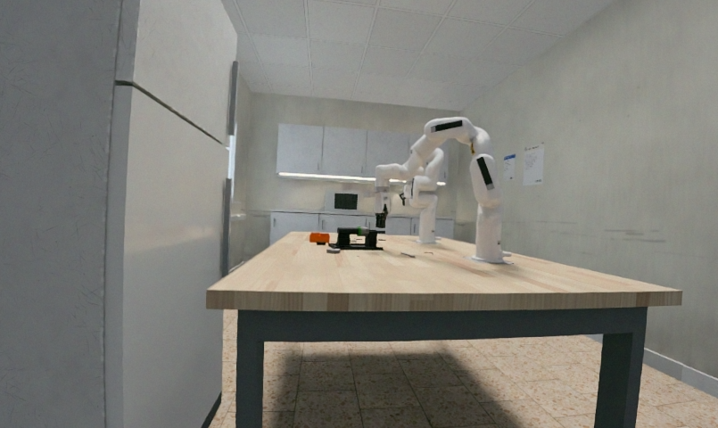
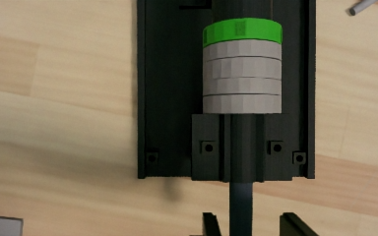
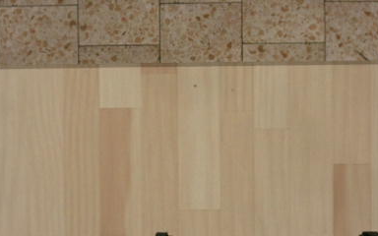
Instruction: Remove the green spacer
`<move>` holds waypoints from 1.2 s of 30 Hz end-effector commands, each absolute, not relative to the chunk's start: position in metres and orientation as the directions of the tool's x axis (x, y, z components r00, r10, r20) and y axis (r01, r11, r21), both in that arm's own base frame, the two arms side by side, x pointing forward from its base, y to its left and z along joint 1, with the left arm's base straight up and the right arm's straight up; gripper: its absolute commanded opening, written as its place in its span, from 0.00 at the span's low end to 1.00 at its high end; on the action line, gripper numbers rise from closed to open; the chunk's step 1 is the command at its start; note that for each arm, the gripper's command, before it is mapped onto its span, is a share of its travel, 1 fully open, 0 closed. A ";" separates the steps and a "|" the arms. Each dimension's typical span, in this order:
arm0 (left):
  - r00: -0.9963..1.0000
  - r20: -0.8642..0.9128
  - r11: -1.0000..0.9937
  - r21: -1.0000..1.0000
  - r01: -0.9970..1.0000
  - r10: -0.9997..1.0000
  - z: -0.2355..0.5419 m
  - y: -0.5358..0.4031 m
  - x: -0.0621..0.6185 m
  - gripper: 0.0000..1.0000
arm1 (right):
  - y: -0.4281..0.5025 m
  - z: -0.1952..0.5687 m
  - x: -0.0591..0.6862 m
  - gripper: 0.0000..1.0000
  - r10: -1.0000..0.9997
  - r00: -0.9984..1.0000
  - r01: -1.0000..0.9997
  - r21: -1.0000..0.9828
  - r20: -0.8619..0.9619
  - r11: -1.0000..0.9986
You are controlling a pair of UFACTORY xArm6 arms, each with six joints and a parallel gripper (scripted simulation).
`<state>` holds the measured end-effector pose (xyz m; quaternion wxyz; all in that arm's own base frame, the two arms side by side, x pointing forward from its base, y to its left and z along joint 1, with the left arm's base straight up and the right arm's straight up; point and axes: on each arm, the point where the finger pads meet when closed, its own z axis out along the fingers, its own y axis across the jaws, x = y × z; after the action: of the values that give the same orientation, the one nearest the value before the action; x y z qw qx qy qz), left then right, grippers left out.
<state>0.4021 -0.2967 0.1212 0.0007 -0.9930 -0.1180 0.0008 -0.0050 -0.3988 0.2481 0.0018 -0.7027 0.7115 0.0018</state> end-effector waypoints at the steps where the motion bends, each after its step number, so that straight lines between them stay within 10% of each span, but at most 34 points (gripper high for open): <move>1: 0.972 0.003 -0.972 0.003 0.234 0.234 0.113 -0.298 0.404 0.39 | -0.400 0.250 -0.005 1.00 -1.000 -0.012 -1.000 0.000 0.000 0.012; 36: 0.972 0.002 -0.972 0.003 0.234 0.234 0.081 -0.298 0.404 0.39 | -0.400 0.250 -0.005 1.00 -1.000 -0.012 -1.000 0.000 0.000 0.012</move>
<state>0.4029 -0.2971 0.0800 0.0000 -0.9930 -0.1180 0.0000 -0.0050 -0.3988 0.2481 0.0018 -0.7027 0.7115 0.0018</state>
